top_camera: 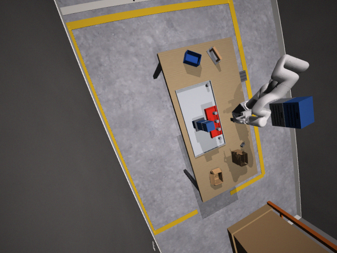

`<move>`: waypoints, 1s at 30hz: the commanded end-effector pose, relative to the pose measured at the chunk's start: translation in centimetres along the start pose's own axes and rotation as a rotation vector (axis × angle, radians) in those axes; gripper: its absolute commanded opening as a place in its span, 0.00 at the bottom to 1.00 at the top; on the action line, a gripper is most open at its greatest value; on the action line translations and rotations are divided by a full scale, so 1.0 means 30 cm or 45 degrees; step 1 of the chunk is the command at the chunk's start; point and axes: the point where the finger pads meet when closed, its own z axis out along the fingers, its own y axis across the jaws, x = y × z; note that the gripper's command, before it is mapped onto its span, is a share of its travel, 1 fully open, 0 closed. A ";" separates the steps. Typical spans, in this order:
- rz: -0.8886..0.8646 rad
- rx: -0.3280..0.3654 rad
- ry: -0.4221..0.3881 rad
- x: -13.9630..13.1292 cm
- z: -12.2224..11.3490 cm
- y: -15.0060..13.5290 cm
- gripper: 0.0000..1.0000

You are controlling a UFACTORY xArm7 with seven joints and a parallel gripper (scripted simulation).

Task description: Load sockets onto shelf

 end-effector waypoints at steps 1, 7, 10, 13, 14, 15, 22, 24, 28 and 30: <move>0.001 0.055 -0.075 0.001 -0.023 0.009 1.00; 0.015 0.290 -0.001 -0.098 -0.181 0.129 1.00; 0.024 0.370 0.012 -0.121 -0.224 0.170 1.00; 0.036 0.459 0.019 -0.142 -0.269 0.216 1.00; 0.036 0.459 0.019 -0.142 -0.269 0.216 1.00; 0.036 0.459 0.019 -0.142 -0.269 0.216 1.00; 0.050 0.555 0.019 -0.160 -0.313 0.265 1.00; 0.066 0.653 0.012 -0.175 -0.354 0.315 1.00; 0.084 0.751 -0.003 -0.186 -0.392 0.365 1.00; 0.118 0.927 -0.052 -0.197 -0.454 0.455 1.00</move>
